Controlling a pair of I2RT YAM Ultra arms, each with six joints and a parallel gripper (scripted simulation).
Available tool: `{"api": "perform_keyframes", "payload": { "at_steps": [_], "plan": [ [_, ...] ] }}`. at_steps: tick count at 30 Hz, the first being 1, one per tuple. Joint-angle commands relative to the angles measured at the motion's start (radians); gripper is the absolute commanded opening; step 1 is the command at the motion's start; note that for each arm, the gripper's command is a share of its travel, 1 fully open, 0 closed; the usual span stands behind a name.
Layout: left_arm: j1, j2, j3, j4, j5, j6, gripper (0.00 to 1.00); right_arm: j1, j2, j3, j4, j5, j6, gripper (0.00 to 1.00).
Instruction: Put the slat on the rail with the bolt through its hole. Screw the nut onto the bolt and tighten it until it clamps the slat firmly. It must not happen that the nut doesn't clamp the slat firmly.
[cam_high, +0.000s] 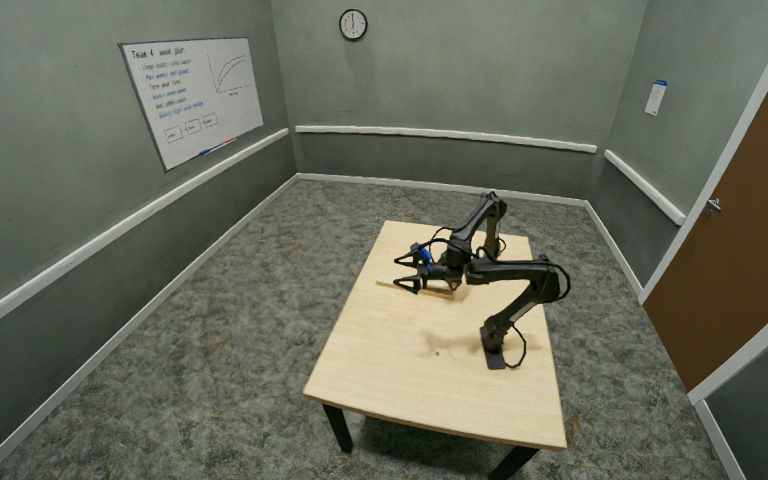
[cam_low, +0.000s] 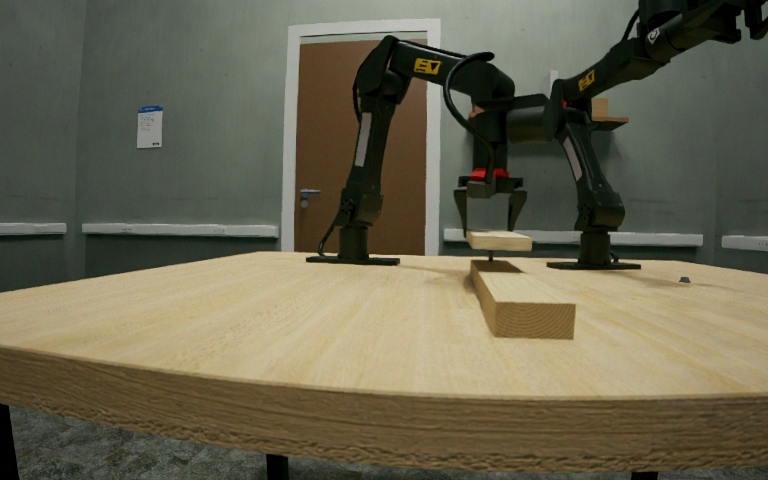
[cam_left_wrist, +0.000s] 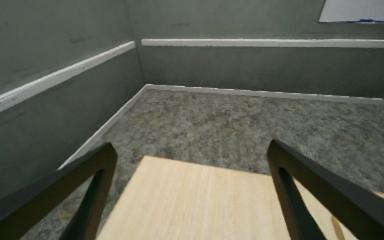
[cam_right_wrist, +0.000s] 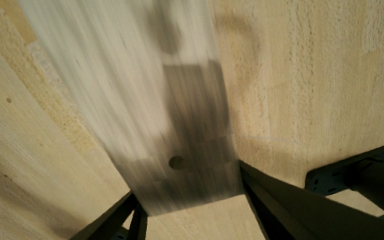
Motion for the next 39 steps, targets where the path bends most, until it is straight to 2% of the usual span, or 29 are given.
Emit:
{"api": "perform_keyframes", "payload": {
  "at_steps": [1,21,39],
  "plan": [
    [0.003,-0.001,0.008,0.011,0.002,0.002,1.00,-0.004,-0.015,0.025,0.001,0.012,0.003,0.72],
    [0.003,-0.001,0.008,0.011,0.002,0.002,1.00,-0.004,0.006,-0.031,0.073,0.012,0.009,0.72],
    [0.003,-0.001,0.008,0.011,0.002,0.002,1.00,-0.004,0.000,-0.023,0.076,0.012,0.009,0.72]
  ]
}}
